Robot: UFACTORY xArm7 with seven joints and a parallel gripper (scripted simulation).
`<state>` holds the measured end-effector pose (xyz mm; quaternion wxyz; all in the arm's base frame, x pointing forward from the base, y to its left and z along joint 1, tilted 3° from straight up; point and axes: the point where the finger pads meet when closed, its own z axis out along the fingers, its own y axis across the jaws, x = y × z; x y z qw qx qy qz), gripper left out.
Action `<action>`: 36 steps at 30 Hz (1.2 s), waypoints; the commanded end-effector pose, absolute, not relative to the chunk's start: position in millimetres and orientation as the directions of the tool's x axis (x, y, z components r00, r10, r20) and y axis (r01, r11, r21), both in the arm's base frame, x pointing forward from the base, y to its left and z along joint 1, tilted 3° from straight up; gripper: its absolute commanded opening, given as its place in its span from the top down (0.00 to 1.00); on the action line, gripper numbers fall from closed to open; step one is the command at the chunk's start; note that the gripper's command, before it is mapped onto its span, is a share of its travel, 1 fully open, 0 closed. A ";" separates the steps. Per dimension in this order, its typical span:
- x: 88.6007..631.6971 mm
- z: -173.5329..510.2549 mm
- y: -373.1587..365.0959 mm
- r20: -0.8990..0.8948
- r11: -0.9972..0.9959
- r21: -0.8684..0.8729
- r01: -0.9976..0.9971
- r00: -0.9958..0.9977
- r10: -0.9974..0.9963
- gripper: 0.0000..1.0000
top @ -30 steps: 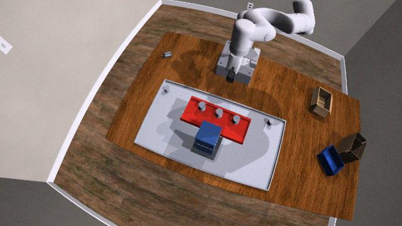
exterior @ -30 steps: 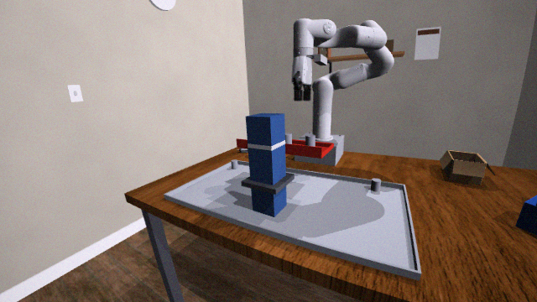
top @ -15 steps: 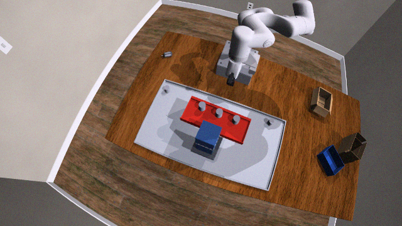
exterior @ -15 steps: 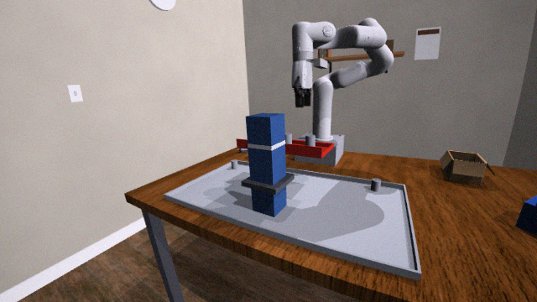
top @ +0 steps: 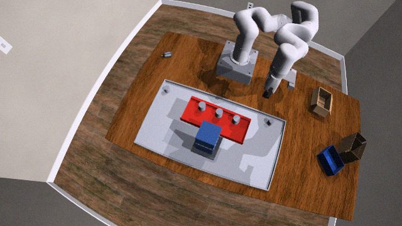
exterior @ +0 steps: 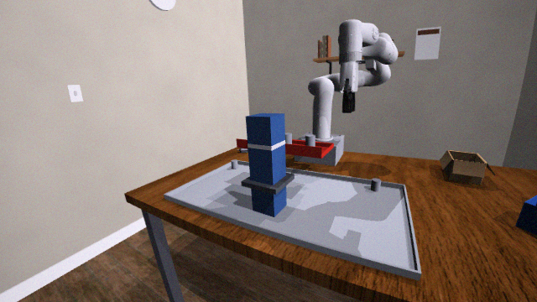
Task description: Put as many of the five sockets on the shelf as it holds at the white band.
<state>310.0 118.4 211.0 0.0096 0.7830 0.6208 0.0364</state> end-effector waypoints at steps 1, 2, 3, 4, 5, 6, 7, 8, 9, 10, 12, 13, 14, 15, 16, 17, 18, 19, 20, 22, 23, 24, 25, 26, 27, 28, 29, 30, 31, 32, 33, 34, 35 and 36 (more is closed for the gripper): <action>305.2 202.1 176.8 0.041 -0.226 0.066 0.972 0.224 0.974 0.39; 305.2 202.1 176.8 0.041 -0.226 0.066 0.972 0.224 0.974 0.39; 297.3 195.3 202.0 0.040 -0.225 0.061 0.972 0.223 0.974 0.39; 297.3 195.3 202.0 0.040 -0.225 0.061 0.972 0.223 0.974 0.39; 289.6 189.3 221.4 0.038 -0.224 0.056 0.973 0.222 0.974 0.39; 289.6 189.3 221.4 0.038 -0.224 0.056 0.973 0.222 0.974 0.39; 283.6 184.7 234.7 0.036 -0.223 0.052 0.973 0.221 0.975 0.39; 279.7 181.9 242.4 0.035 -0.222 0.050 0.974 0.221 0.975 0.39; 278.1 180.7 245.6 0.034 -0.222 0.049 0.974 0.221 0.975 0.39; 277.8 180.5 246.1 0.034 -0.222 0.049 0.974 0.221 0.975 0.39; 277.8 180.5 246.1 0.034 -0.222 0.049 0.974 0.221 0.975 0.39; 277.8 180.5 246.1 0.034 -0.222 0.049 0.974 0.221 0.975 0.39; 277.8 180.5 246.1 0.034 -0.222 0.049 0.974 0.221 0.975 0.39; 277.8 180.5 246.1 0.034 -0.222 0.049 0.974 0.221 0.975 0.39; 277.8 180.5 246.1 0.034 -0.222 0.049 0.974 0.221 0.975 0.39; 277.8 180.5 246.1 0.034 -0.222 0.049 0.974 0.221 0.975 0.39; 277.8 180.5 246.1 0.034 -0.222 0.049 0.974 0.221 0.975 0.39; 277.8 180.5 246.1 0.034 -0.222 0.049 0.974 0.221 0.975 0.39; 277.8 180.5 246.1 0.034 -0.222 0.049 0.974 0.221 0.975 0.39; 277.9 180.2 246.1 0.034 -0.222 0.049 0.974 0.221 0.975 0.39; 278.3 179.5 246.0 0.034 -0.222 0.049 0.974 0.221 0.975 0.39; 278.9 178.3 245.9 0.034 -0.222 0.049 0.974 0.221 0.975 0.39; 279.9 176.5 245.8 0.034 -0.222 0.049 0.974 0.221 0.975 0.39; 281.2 174.0 245.6 0.034 -0.222 0.049 0.974 0.221 0.975 0.39; 282.9 170.7 245.3 0.034 -0.222 0.049 0.974 0.221 0.975 0.39; 282.9 170.7 245.3 0.034 -0.222 0.049 0.974 0.221 0.975 0.39; 282.9 170.7 245.3 0.034 -0.222 0.049 0.974 0.221 0.975 0.39; 285.1 166.7 244.9 0.034 -0.222 0.049 0.974 0.221 0.975 0.39; 287.6 161.9 244.6 0.034 -0.222 0.049 0.974 0.221 0.975 0.39; 290.4 156.5 244.1 0.034 -0.222 0.049 0.974 0.221 0.975 0.39; 293.6 150.4 243.6 0.034 -0.222 0.049 0.974 0.221 0.975 0.39; 297.1 143.8 243.0 0.034 -0.222 0.049 0.974 0.221 0.975 0.39; 300.9 136.7 242.5 0.034 -0.222 0.049 0.974 0.221 0.975 0.39; 304.8 129.2 241.8 0.034 -0.222 0.049 0.974 0.221 0.975 0.39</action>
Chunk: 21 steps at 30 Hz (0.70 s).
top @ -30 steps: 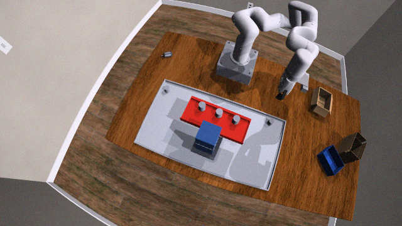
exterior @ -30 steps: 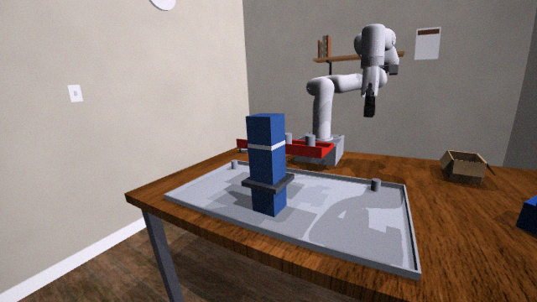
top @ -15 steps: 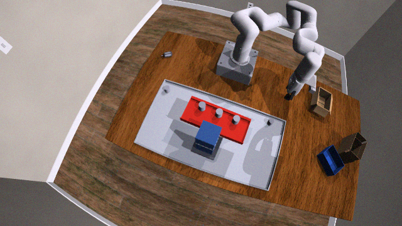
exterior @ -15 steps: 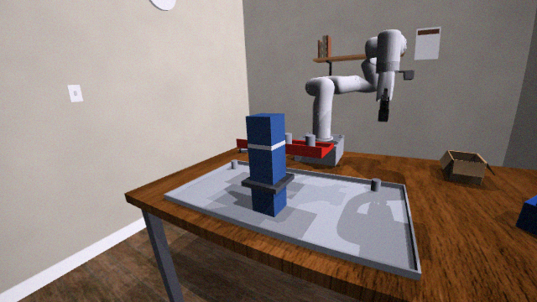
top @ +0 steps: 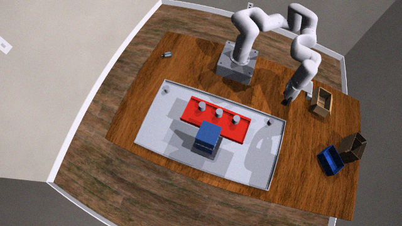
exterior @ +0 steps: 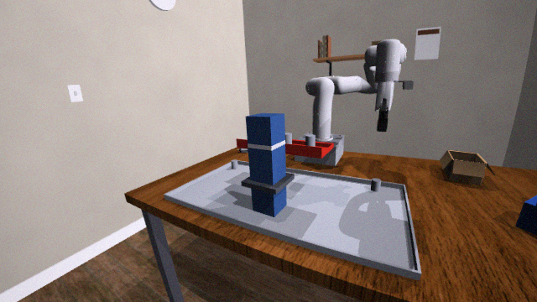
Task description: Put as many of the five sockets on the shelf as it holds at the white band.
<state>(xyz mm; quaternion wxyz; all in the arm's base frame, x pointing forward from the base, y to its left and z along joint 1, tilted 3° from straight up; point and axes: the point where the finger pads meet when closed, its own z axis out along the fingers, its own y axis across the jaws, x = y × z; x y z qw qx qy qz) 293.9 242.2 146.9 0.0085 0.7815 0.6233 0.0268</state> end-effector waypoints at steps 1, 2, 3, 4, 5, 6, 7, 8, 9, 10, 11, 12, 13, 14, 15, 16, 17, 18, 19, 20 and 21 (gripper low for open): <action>309.0 121.4 241.2 0.034 -0.222 0.049 0.974 0.221 0.975 0.39; 313.2 113.4 240.5 0.034 -0.222 0.049 0.974 0.221 0.975 0.39; 317.4 105.4 239.9 0.034 -0.222 0.049 0.974 0.221 0.975 0.39; 321.6 97.3 239.2 0.034 -0.222 0.049 0.974 0.221 0.975 0.39; 325.8 89.4 238.5 0.034 -0.222 0.049 0.974 0.221 0.975 0.39; 329.9 81.7 237.9 0.034 -0.222 0.049 0.974 0.221 0.975 0.39; 333.8 74.4 237.3 0.034 -0.222 0.049 0.974 0.221 0.975 0.39; 337.4 67.4 236.7 0.034 -0.222 0.049 0.974 0.221 0.975 0.39; 337.4 67.4 236.7 0.034 -0.222 0.049 0.974 0.221 0.975 0.39; 337.4 67.4 236.7 0.034 -0.222 0.049 0.974 0.221 0.975 0.39; 340.8 61.1 236.2 0.034 -0.222 0.049 0.974 0.221 0.975 0.39; 343.9 55.3 235.7 0.034 -0.222 0.049 0.974 0.221 0.975 0.39; 346.5 50.2 235.3 0.034 -0.222 0.049 0.974 0.221 0.975 0.39; 348.8 45.9 234.9 0.034 -0.222 0.049 0.974 0.221 0.975 0.39; 350.7 42.3 234.6 0.034 -0.222 0.049 0.974 0.221 0.975 0.39; 352.1 39.6 234.4 0.034 -0.222 0.049 0.974 0.221 0.975 0.39; 353.2 37.6 234.2 0.034 -0.222 0.049 0.974 0.221 0.975 0.39; 353.9 36.3 234.1 0.034 -0.222 0.049 0.974 0.221 0.975 0.39; 354.3 35.6 234.1 0.034 -0.222 0.049 0.974 0.221 0.975 0.39; 354.4 35.3 234.0 0.034 -0.222 0.049 0.974 0.221 0.975 0.39; 354.4 35.2 234.0 0.034 -0.222 0.049 0.974 0.221 0.975 0.39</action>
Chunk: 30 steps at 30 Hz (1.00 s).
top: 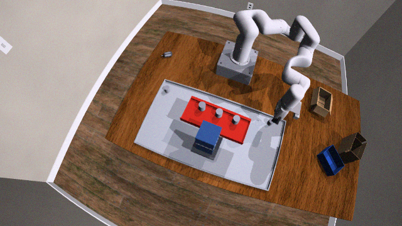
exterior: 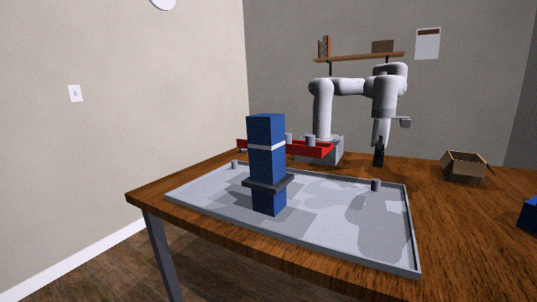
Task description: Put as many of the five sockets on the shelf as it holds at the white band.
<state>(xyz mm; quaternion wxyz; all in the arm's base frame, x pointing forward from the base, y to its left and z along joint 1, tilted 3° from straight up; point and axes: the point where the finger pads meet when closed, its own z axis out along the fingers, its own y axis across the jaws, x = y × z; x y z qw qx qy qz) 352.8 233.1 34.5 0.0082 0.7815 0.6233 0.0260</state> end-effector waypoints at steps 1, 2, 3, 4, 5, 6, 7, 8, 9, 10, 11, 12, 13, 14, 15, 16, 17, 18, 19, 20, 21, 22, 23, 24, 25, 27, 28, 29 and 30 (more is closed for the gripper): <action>354.4 35.2 234.0 0.034 -0.222 0.049 0.974 0.221 0.975 0.39; 354.4 35.2 234.0 0.034 -0.222 0.049 0.974 0.221 0.975 0.39; 354.4 35.2 234.0 0.034 -0.222 0.049 0.974 0.221 0.975 0.39; 354.4 35.2 234.0 0.034 -0.222 0.049 0.974 0.221 0.975 0.39; 354.4 35.2 234.0 0.034 -0.222 0.049 0.974 0.221 0.975 0.39; 354.4 35.2 234.0 0.034 -0.222 0.049 0.974 0.221 0.975 0.39; 354.4 35.2 234.0 0.034 -0.222 0.049 0.974 0.221 0.975 0.39; 354.4 35.2 234.0 0.034 -0.222 0.049 0.974 0.221 0.975 0.39; 354.4 35.2 234.0 0.034 -0.222 0.049 0.974 0.221 0.975 0.39; 354.4 35.2 234.0 0.034 -0.222 0.049 0.974 0.221 0.975 0.39; 354.4 35.2 234.0 0.034 -0.222 0.049 0.974 0.221 0.975 0.39; 354.4 34.9 234.0 0.034 -0.222 0.049 0.974 0.221 0.975 0.39; 354.5 34.2 234.1 0.034 -0.222 0.049 0.974 0.221 0.975 0.39; 354.6 33.0 234.1 0.034 -0.222 0.049 0.974 0.221 0.975 0.39; 354.7 31.2 234.1 0.034 -0.222 0.049 0.974 0.221 0.975 0.39; 354.8 29.0 234.2 0.034 -0.222 0.049 0.974 0.221 0.975 0.39; 355.0 26.4 234.3 0.034 -0.222 0.049 0.974 0.221 0.975 0.39; 355.2 23.4 234.4 0.034 -0.222 0.049 0.974 0.221 0.975 0.39; 355.4 20.3 234.4 0.034 -0.222 0.049 0.974 0.221 0.975 0.39; 355.6 17.2 234.5 0.034 -0.222 0.049 0.974 0.221 0.975 0.39; 355.8 14.3 234.6 0.034 -0.222 0.049 0.974 0.221 0.975 0.39; 355.8 14.3 234.6 0.034 -0.222 0.049 0.974 0.221 0.975 0.39; 355.8 14.3 234.6 0.034 -0.222 0.049 0.974 0.221 0.975 0.39; 356.0 11.6 234.7 0.034 -0.222 0.049 0.974 0.221 0.975 0.39; 356.1 9.4 234.8 0.034 -0.222 0.049 0.974 0.221 0.975 0.39; 356.3 6.4 234.8 0.034 -0.222 0.049 0.974 0.221 0.975 0.39; 356.3 5.7 234.9 0.034 -0.222 0.049 0.974 0.221 0.975 0.39; 356.4 5.4 234.9 0.034 -0.222 0.049 0.974 0.221 0.975 0.39; 356.4 5.3 234.9 0.034 -0.222 0.049 0.974 0.221 0.975 0.39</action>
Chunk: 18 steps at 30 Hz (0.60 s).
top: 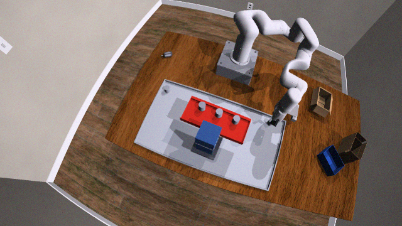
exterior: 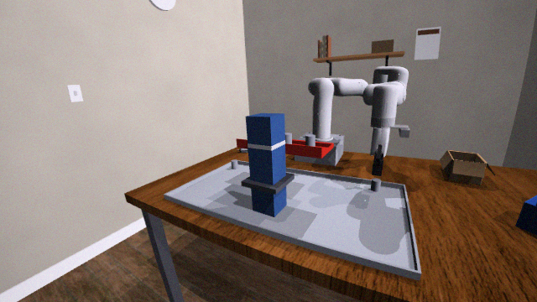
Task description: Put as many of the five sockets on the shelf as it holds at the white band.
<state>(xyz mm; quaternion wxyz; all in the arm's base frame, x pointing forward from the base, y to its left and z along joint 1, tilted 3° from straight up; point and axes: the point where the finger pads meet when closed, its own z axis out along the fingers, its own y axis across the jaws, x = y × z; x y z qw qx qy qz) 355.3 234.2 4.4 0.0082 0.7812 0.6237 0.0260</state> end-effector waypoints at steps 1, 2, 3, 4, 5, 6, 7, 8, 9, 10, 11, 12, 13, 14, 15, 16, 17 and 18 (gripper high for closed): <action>356.4 5.3 234.9 0.034 -0.222 0.049 0.974 0.221 0.975 0.39; 356.4 5.3 234.9 0.034 -0.222 0.049 0.974 0.221 0.975 0.39; 356.4 5.3 234.9 0.034 -0.222 0.049 0.974 0.221 0.975 0.39; 356.4 5.3 234.9 0.034 -0.222 0.049 0.974 0.221 0.975 0.39; 356.4 5.0 234.9 0.034 -0.222 0.049 0.974 0.221 0.975 0.39; 356.4 4.3 234.9 0.034 -0.222 0.049 0.974 0.221 0.975 0.39; 356.5 3.1 234.9 0.034 -0.222 0.049 0.974 0.221 0.975 0.39; 356.6 1.3 235.0 0.034 -0.222 0.049 0.974 0.221 0.975 0.39; 356.6 1.3 235.0 0.034 -0.222 0.049 0.974 0.221 0.975 0.39; 356.6 1.3 235.0 0.034 -0.222 0.049 0.974 0.221 0.975 0.39; 356.8 -0.9 235.1 0.034 -0.222 0.049 0.974 0.221 0.975 0.39; 357.0 -3.5 235.2 0.034 -0.222 0.049 0.974 0.221 0.975 0.39; 357.2 -6.4 235.2 0.034 -0.222 0.049 0.974 0.221 0.975 0.39; 357.4 -9.5 235.3 0.034 -0.222 0.049 0.974 0.221 0.975 0.39; 357.6 -12.6 235.4 0.034 -0.222 0.049 0.974 0.221 0.975 0.39; 357.8 -15.6 235.5 0.034 -0.222 0.049 0.974 0.221 0.975 0.39; 357.9 -18.2 235.6 0.034 -0.222 0.049 0.974 0.221 0.975 0.39; 358.1 -20.5 235.7 0.034 -0.222 0.049 0.974 0.221 0.975 0.39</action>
